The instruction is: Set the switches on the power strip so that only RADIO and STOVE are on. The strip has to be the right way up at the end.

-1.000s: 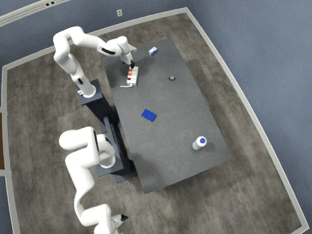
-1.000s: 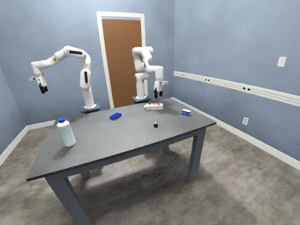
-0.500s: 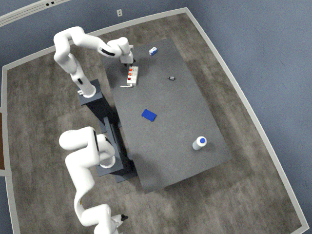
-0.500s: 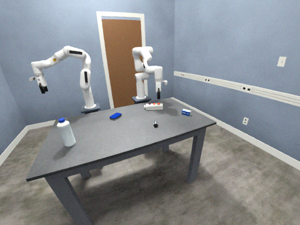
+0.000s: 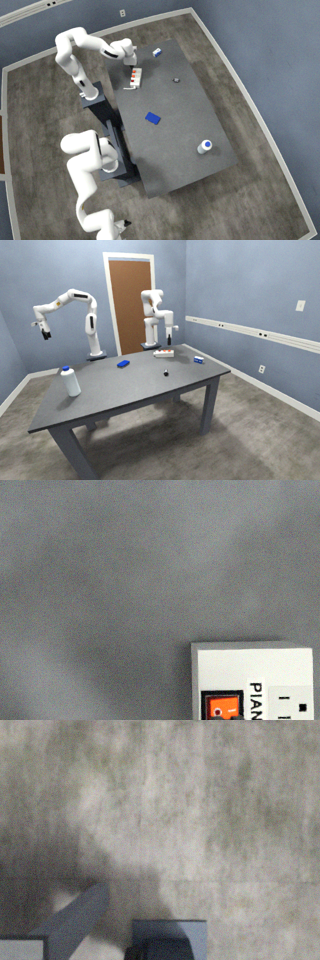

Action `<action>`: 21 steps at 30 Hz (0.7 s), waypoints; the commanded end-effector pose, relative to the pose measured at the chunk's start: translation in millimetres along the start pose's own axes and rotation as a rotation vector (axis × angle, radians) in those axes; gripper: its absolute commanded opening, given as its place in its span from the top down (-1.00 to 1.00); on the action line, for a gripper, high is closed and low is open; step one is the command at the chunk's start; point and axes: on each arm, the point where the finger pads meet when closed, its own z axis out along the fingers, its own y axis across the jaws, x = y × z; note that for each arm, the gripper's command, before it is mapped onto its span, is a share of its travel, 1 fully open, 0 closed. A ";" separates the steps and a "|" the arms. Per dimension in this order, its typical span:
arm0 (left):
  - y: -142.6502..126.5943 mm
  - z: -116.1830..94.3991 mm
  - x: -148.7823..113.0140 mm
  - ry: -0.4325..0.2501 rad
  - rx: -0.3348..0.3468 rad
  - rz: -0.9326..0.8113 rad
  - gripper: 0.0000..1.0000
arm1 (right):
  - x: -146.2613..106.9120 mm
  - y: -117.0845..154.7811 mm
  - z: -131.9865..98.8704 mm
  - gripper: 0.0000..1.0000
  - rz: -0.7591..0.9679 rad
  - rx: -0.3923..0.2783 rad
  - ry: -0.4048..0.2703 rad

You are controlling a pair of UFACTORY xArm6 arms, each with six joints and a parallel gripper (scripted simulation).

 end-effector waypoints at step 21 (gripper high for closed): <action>1.6 2.8 0.9 0.003 -0.004 0.000 1.00 | 1.4 0.0 -2.2 -1.00 0.000 0.000 0.006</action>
